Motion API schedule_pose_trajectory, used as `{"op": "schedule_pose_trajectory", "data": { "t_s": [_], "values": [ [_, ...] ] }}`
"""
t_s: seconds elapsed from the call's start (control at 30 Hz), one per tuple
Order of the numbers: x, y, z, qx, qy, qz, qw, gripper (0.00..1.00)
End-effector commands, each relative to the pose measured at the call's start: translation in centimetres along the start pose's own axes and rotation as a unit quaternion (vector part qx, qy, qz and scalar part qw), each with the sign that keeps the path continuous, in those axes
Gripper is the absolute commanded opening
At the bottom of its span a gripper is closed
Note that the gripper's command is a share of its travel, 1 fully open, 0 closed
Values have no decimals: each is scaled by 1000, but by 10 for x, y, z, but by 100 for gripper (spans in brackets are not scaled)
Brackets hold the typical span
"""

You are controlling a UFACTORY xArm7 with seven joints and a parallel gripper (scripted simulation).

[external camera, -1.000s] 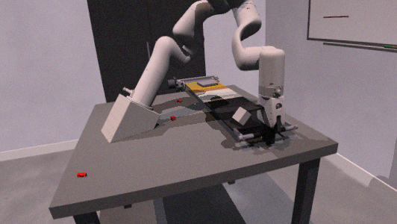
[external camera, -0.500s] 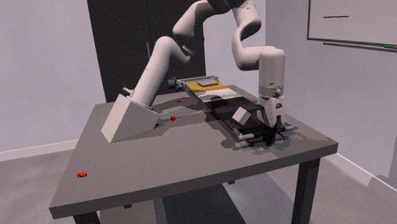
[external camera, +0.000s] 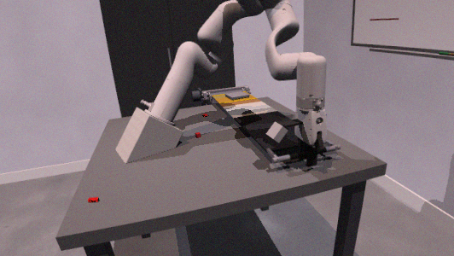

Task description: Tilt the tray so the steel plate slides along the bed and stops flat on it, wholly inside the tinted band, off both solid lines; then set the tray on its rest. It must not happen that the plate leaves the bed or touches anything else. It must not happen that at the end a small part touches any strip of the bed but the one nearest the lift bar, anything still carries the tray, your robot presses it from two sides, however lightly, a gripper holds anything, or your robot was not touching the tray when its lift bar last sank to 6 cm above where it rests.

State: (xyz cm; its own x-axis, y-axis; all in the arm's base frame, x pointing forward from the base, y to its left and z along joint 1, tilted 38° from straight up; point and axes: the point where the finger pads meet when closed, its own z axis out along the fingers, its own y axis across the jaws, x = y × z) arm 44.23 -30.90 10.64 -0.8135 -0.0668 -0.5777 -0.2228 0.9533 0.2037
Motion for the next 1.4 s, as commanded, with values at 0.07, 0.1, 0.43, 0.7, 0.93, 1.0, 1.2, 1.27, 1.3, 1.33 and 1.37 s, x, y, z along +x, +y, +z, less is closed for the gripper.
{"op": "schedule_pose_trajectory", "data": {
  "t_s": [0.07, 0.1, 0.43, 0.7, 0.93, 1.0, 1.2, 1.27, 1.3, 1.33, 1.37],
  "values": [
    [1, -1, -1, 1, 0, 1, 1000, 40],
    [1, -1, -1, 1, 0, 1, 1000, 40],
    [1, -1, -1, 1, 0, 1, 1000, 40],
    [1, -1, -2, 1, 0, 1, 1000, 40],
    [1, -1, -9, 1, 0, 1, 1000, 40],
    [1, -1, -14, 1, 0, 1, 1000, 40],
    [1, -1, -37, 1, 0, 1, 1000, 40],
    [1, -1, -46, 1, 0, 1, 1000, 40],
    [1, -1, -51, 1, 0, 1, 1000, 40],
    [1, -1, -56, 1, 0, 1, 1000, 40],
    [1, -1, -56, 1, 0, 1, 1000, 40]
  ]
}}
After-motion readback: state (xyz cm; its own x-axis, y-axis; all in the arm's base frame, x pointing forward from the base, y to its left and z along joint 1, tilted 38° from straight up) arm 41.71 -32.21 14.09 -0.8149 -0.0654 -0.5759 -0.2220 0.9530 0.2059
